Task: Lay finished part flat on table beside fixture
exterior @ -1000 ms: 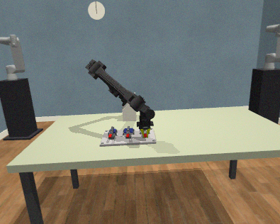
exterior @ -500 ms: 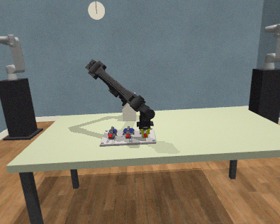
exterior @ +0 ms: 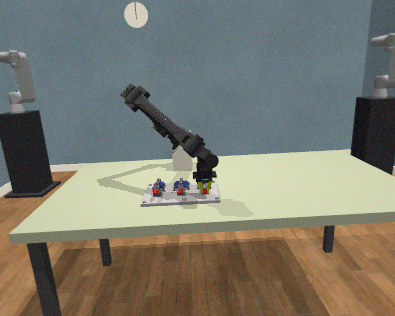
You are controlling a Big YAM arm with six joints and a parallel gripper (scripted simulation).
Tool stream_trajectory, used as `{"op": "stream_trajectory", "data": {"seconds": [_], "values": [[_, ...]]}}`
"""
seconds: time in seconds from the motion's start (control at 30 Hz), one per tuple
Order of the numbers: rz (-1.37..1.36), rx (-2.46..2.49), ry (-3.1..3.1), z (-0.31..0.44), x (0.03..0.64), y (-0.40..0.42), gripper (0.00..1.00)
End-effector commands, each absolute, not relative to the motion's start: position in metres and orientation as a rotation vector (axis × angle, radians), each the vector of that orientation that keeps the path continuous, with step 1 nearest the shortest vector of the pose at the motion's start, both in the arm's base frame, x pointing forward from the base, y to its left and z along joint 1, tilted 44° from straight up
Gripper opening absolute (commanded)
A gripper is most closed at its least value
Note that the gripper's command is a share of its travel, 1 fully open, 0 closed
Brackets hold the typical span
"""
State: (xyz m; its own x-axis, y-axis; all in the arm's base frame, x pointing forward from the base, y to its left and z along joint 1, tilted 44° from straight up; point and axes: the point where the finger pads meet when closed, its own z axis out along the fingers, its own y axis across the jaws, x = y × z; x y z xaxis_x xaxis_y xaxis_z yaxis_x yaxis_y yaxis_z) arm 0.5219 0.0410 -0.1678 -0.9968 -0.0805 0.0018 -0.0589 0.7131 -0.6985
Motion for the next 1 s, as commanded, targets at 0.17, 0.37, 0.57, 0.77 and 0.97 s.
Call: {"op": "stream_trajectory", "data": {"seconds": [0.17,0.37,0.57,0.77,0.97], "values": [[-1.148,-0.108,2.853,-0.157,0.534,0.055,0.0],[-1.145,-0.12,2.849,-0.152,0.533,0.061,0.0],[-1.146,-0.123,2.85,-0.151,0.53,0.061,0.0],[-1.155,-0.13,2.86,-0.151,0.523,0.061,0.0],[-1.154,-0.13,2.86,-0.15,0.521,0.063,0.0]]}}
